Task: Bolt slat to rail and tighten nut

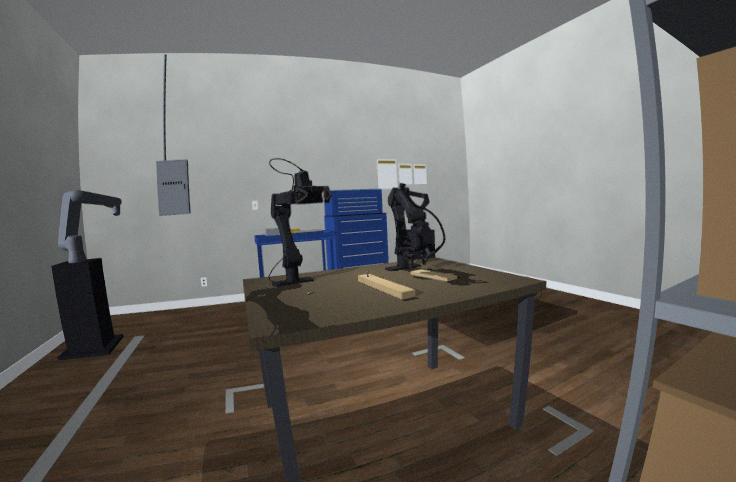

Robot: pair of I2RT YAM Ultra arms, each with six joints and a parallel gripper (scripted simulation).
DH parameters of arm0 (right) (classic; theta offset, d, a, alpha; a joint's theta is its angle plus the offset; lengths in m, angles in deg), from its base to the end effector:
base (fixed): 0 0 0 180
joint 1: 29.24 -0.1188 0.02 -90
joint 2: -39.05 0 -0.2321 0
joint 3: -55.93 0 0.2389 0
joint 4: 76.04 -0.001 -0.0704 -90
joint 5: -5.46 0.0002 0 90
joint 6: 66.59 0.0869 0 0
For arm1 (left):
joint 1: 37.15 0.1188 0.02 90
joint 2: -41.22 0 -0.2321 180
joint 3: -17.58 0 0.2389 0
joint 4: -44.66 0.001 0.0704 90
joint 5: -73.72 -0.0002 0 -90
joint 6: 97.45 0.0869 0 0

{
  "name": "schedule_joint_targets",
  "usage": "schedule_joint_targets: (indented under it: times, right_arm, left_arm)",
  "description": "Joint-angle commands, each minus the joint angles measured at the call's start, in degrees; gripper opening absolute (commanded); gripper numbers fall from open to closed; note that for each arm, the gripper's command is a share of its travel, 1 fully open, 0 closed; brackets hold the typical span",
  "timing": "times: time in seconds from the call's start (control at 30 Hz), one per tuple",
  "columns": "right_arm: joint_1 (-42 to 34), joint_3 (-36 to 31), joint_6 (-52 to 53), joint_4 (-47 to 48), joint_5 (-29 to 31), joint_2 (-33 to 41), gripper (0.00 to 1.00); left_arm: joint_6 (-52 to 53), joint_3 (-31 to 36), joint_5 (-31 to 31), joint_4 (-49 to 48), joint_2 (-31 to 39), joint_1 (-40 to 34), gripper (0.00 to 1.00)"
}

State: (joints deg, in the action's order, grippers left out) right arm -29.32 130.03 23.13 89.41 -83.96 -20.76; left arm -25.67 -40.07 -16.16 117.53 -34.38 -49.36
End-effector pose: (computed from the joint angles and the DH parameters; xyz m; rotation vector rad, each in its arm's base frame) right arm 0.2921 0.0005 0.3775 0.0030 1.5753 -0.0107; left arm 0.1831 -0.0384 0.1127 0.1640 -3.1240 -0.0090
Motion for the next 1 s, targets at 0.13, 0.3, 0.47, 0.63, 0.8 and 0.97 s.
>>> schedule_joint_targets:
  times: [0.13,0.3,0.47,0.63,0.8,0.97]
  right_arm:
    - [0.07,0.74,0.27,0.29,-0.57,-0.05,1.0]
    - [0.07,0.74,0.27,0.29,-0.57,-0.05,1.0]
    - [0.07,0.74,0.27,0.29,-0.57,-0.05,1.0]
    - [0.07,0.74,0.27,0.29,-0.57,-0.05,1.0]
    - [0.07,0.74,0.27,0.29,-0.57,-0.05,1.0]
    - [0.07,0.74,0.27,0.29,-0.57,-0.05,1.0]
  left_arm:
    - [-0.57,1.95,-0.45,-4.13,-1.41,-0.69,1.0]
    - [-0.57,2.66,-0.45,-5.29,-1.85,-0.69,1.0]
    - [-0.57,3.81,-0.45,-7.03,-2.43,-0.69,1.0]
    - [-0.57,4.98,-0.45,-8.83,-3.07,-0.69,1.0]
    - [-0.57,5.92,-0.45,-10.27,-3.58,-0.69,1.0]
    - [-0.58,6.27,-0.45,-10.91,-3.86,-0.69,1.0]
